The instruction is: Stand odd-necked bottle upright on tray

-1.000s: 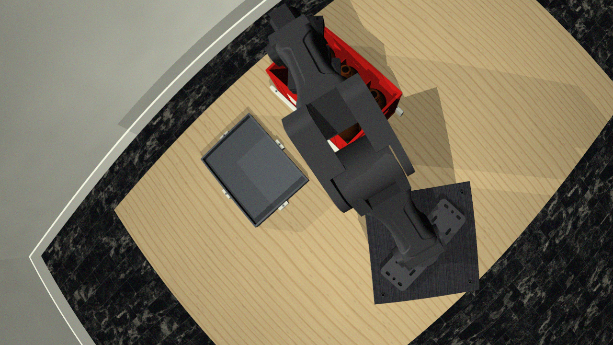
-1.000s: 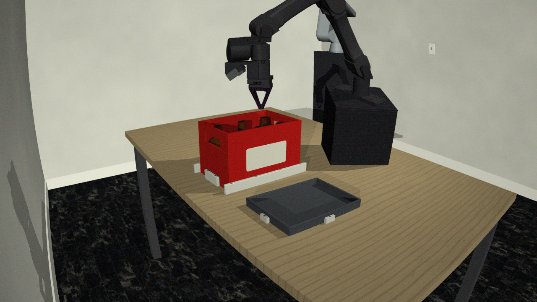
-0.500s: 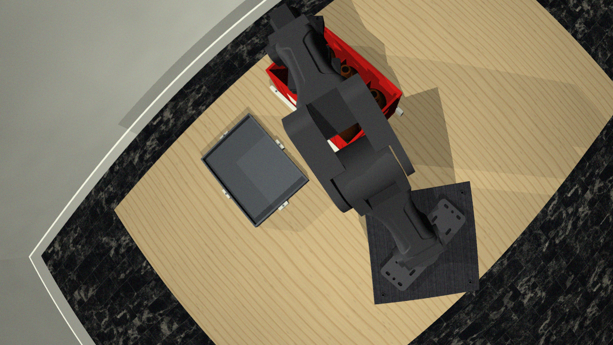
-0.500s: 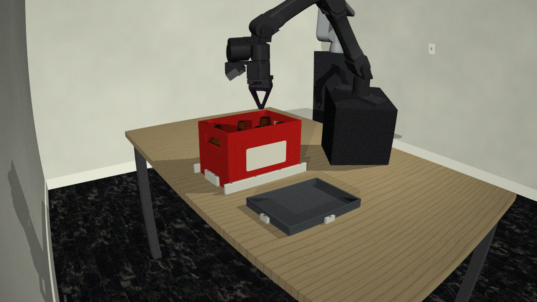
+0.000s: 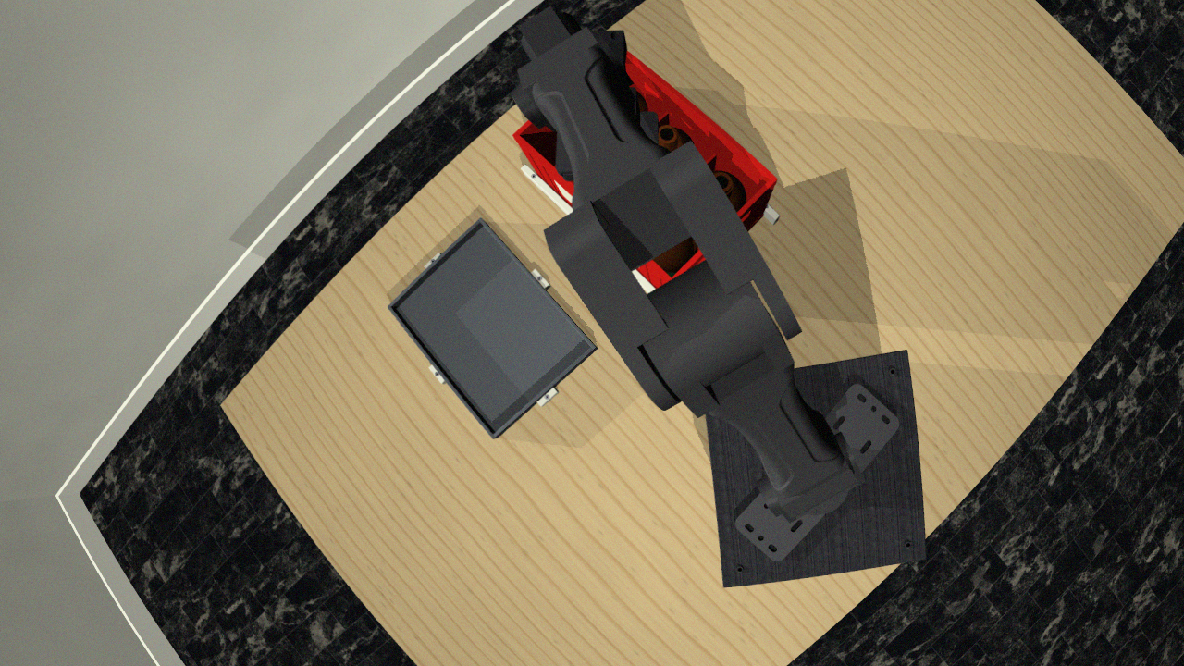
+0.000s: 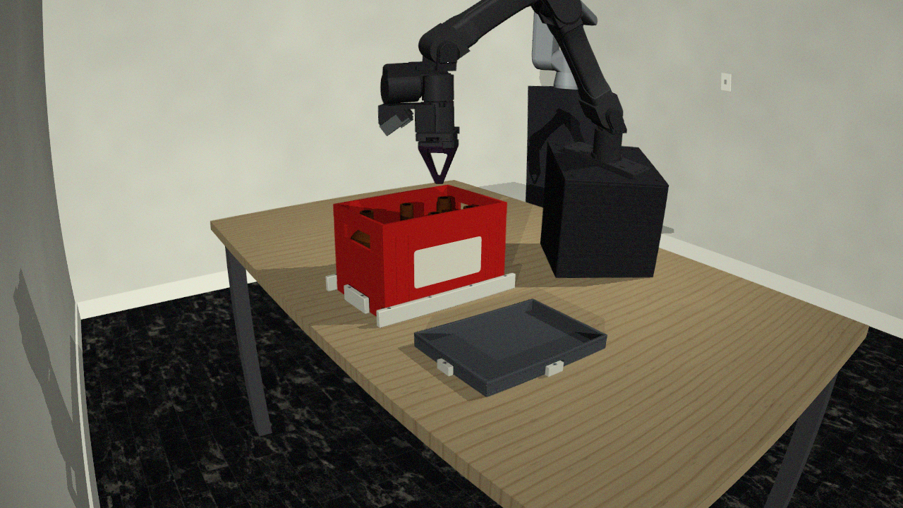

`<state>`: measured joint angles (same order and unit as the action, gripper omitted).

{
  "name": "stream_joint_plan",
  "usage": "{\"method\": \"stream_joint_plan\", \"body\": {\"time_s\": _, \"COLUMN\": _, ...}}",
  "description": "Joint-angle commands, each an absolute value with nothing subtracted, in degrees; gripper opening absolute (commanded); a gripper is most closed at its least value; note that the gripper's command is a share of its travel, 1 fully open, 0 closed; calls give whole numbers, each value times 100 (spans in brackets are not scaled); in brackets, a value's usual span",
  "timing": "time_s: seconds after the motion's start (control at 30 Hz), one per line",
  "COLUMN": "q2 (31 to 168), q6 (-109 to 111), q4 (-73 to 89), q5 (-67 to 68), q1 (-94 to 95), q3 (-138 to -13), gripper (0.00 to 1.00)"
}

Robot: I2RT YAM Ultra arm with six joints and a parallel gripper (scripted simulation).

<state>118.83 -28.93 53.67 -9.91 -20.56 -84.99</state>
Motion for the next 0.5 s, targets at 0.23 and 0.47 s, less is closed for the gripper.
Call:
{"method": "stream_joint_plan", "body": {"time_s": 0.23, "q2": 12116, "q6": -2799, "q4": 5593, "q5": -1010, "q1": -2209, "q3": -9115, "gripper": 0}}
{"method": "stream_joint_plan", "body": {"time_s": 0.47, "q2": 12726, "q6": -2667, "q4": 6005, "q5": -1025, "q1": -2352, "q3": -10169, "gripper": 0}}
